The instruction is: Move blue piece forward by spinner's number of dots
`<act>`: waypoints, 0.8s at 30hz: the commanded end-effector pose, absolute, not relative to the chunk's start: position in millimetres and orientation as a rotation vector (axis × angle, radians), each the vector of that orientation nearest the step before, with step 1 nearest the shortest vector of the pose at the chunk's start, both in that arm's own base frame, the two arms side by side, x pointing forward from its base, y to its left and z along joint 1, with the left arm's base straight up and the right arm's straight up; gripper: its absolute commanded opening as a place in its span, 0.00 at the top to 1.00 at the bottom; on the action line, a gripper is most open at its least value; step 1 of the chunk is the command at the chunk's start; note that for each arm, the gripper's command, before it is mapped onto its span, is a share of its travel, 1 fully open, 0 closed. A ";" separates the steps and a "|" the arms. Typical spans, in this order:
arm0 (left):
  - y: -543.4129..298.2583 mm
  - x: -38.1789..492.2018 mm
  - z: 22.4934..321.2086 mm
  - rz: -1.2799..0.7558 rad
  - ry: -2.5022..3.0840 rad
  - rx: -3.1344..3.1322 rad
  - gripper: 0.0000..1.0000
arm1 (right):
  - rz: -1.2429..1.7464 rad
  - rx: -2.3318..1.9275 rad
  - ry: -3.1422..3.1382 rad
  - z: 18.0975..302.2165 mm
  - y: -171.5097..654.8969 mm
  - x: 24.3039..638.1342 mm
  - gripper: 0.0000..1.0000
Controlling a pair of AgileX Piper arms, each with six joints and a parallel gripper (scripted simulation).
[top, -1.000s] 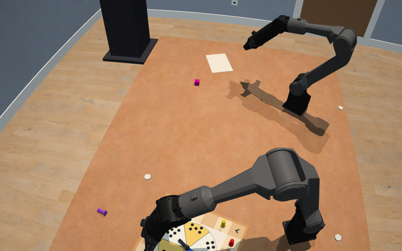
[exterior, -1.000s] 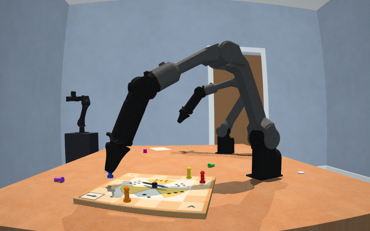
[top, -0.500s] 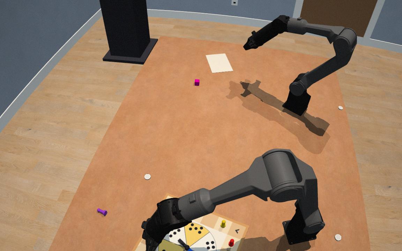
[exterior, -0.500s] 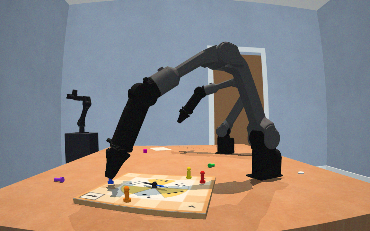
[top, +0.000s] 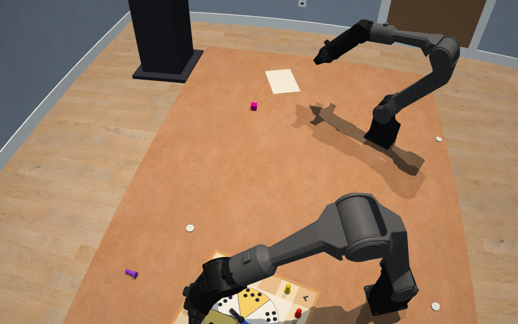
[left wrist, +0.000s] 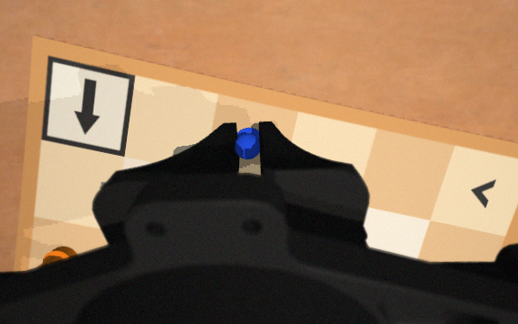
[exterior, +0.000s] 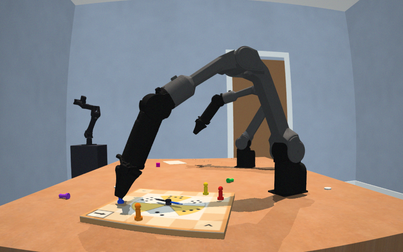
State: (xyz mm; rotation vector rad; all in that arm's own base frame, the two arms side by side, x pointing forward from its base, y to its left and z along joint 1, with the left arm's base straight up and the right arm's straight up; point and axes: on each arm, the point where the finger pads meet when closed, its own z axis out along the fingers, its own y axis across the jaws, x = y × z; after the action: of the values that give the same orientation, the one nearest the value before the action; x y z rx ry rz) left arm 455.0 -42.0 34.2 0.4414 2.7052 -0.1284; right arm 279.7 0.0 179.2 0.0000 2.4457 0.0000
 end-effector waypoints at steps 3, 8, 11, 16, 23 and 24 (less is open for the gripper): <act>-41.9 454.6 33.5 -0.128 2.709 0.442 0.67 | 0.000 0.000 2.445 179.6 0.0 279.8 1.00; -42.0 455.8 35.7 -0.127 2.703 0.441 0.67 | 0.000 0.000 2.445 179.6 0.0 279.8 1.00; -42.0 456.0 37.3 -0.127 2.699 0.441 0.67 | 0.000 0.000 2.445 179.6 0.0 279.8 1.00; -42.0 455.8 36.7 -0.127 2.701 0.441 0.67 | 0.000 0.000 2.445 179.6 0.0 279.8 1.00; -40.5 453.7 44.6 -0.125 2.698 0.440 0.67 | 0.000 0.000 2.445 179.6 0.0 279.8 1.00; -40.4 453.0 45.6 -0.126 2.698 0.440 0.67 | 0.000 0.000 2.445 179.6 0.0 279.8 1.00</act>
State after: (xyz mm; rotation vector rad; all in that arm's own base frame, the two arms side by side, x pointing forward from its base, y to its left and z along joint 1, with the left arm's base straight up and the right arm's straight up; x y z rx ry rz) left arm 453.3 -40.9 42.5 0.4409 2.7015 -0.1275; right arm 279.7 0.0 179.2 0.0000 2.4457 0.0000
